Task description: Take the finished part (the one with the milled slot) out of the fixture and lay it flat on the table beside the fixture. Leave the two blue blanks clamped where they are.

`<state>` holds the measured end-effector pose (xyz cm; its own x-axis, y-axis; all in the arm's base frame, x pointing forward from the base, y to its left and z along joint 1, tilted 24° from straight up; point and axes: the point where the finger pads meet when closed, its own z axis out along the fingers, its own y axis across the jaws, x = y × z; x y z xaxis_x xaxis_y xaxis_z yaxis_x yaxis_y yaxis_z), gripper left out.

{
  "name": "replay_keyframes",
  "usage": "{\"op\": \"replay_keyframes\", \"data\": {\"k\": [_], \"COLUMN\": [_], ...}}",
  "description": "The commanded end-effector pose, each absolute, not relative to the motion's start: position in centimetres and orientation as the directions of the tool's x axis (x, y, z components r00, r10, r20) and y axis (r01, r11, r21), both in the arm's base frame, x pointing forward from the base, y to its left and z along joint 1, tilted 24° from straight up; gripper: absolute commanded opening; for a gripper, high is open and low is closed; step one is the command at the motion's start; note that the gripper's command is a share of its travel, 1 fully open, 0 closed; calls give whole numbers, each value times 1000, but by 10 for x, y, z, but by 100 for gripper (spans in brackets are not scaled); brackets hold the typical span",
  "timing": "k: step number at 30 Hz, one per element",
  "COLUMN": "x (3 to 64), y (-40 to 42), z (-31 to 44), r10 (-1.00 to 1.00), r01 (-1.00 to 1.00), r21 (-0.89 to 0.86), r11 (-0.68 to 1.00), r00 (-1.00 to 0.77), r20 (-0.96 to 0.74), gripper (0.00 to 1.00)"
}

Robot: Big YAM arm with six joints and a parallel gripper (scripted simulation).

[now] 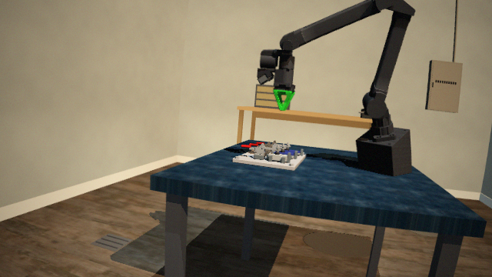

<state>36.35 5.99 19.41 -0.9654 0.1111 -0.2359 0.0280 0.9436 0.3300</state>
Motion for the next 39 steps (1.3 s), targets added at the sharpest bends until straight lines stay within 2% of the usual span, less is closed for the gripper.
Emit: {"op": "replay_keyframes", "data": {"k": [1,39], "x": [372,374], "y": [61,61], "z": [210,214], "r10": [95,99], "r01": [4,5], "r21": [331,334], "r11": [944,943], "r00": [-961,-959], "r20": [-260,-267], "gripper": [45,45]}}
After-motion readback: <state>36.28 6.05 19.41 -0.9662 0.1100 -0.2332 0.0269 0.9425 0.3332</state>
